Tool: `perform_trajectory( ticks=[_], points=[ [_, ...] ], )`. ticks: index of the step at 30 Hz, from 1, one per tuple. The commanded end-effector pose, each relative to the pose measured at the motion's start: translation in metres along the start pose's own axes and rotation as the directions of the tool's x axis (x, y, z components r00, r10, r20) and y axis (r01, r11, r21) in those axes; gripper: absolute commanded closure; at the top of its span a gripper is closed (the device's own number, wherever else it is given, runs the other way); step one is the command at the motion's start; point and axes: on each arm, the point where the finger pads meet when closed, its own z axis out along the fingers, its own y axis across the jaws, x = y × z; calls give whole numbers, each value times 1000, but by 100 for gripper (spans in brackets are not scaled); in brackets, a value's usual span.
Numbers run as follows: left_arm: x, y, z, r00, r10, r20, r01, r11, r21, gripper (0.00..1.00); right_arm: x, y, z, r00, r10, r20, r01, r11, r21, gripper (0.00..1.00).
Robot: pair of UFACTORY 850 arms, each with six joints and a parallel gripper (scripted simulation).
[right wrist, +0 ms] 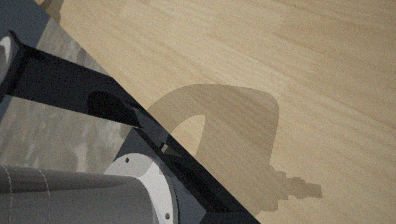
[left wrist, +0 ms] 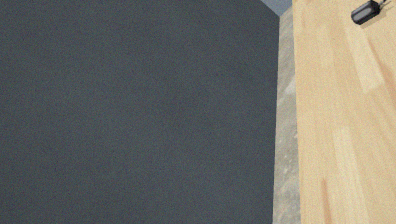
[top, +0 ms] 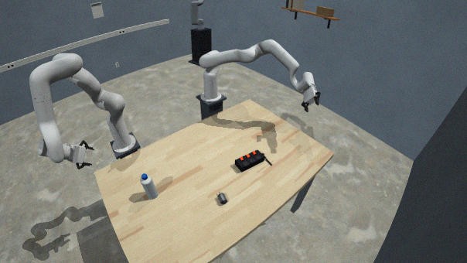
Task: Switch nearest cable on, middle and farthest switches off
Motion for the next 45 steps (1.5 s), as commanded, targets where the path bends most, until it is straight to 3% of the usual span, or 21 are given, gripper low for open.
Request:
perform_trajectory(
  ticks=[1, 12, 18, 26, 28, 35, 43, 45],
  points=[
    [1, -2, 0, 1000, 2, 0, -2, 1000, 1, 0, -8, -1, -21, 993, 114, -6, -115, 992, -46, 0],
    [1, -2, 0, 1000, 2, 0, -2, 1000, 1, 0, -28, -7, -64, 935, 350, -52, -354, 926, -133, 0],
    [1, -2, 0, 1000, 2, 0, -2, 1000, 1, 0, -45, -16, -96, 850, 516, -110, -527, 829, -184, 0],
    [1, -2, 0, 1000, 2, 0, -2, 1000, 1, 0, -67, -33, -136, 689, 694, -207, -724, 652, -223, 0],
    [1, -2, 0, 1000, 2, 0, -2, 1000, 1, 0, -67, -33, -136, 689, 694, -207, -724, 652, -223, 0],
    [1, -2, 0, 1000, 2, 0, -2, 1000, 1, 0, -89, -55, -172, 491, 812, -316, -870, 439, -224, 0],
    [1, -2, 0, 1000, 2, 0, -2, 1000, 1, 0, -110, -82, -206, 261, 866, -427, -963, 199, -185, 0],
    [1, -2, 0, 1000, 2, 0, -2, 1000, 1, 0, -110, -82, -206, 261, 866, -427, -963, 199, -185, 0]
  ],
)
